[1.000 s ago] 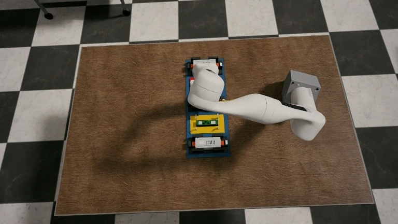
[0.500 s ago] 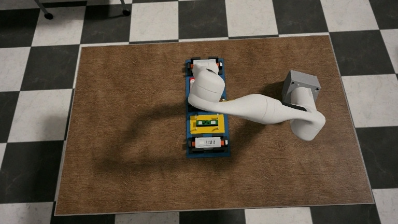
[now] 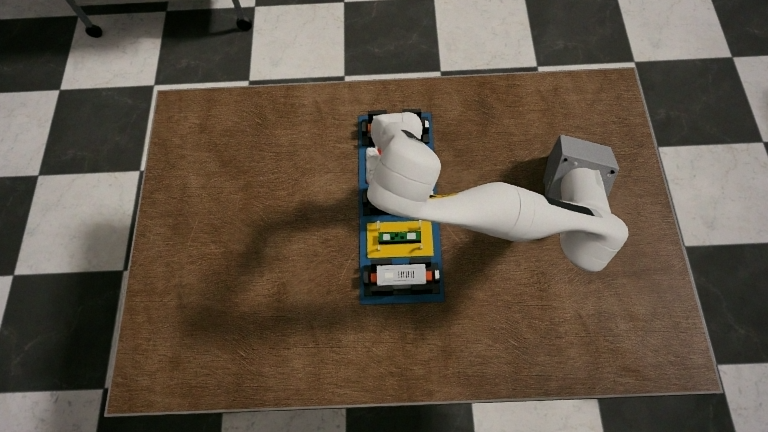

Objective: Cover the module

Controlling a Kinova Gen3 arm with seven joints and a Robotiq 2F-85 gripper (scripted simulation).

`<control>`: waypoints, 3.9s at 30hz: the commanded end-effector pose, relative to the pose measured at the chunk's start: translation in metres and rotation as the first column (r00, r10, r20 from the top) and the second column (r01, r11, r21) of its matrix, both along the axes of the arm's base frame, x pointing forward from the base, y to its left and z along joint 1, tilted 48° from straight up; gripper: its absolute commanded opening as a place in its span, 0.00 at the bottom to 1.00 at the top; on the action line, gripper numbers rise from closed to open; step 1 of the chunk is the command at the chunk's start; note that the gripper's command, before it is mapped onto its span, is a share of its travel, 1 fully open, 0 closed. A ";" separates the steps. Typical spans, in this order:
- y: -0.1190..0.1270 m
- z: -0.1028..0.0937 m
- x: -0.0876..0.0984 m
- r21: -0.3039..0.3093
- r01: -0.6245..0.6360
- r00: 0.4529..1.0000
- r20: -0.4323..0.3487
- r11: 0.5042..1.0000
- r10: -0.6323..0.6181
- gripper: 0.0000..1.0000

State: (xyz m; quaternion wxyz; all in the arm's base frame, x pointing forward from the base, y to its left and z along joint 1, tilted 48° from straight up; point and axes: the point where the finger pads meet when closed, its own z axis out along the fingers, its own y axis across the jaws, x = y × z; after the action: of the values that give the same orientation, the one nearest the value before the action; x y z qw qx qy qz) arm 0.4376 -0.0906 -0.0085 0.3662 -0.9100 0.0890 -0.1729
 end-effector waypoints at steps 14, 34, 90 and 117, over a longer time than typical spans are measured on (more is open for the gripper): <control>-0.018 0.019 -0.010 -0.001 0.001 1.000 0.001 1.000 -0.001 0.00; -0.018 0.018 -0.010 -0.001 0.002 1.000 0.001 1.000 -0.002 0.00; -0.052 0.054 -0.031 -0.001 0.002 1.000 0.001 1.000 -0.002 0.00; -0.055 0.058 -0.033 -0.001 0.002 1.000 0.001 1.000 -0.002 0.00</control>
State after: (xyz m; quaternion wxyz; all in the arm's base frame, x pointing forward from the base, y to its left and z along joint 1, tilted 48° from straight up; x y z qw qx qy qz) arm 0.4049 -0.1452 0.0492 0.3661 -0.9100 0.0891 -0.1730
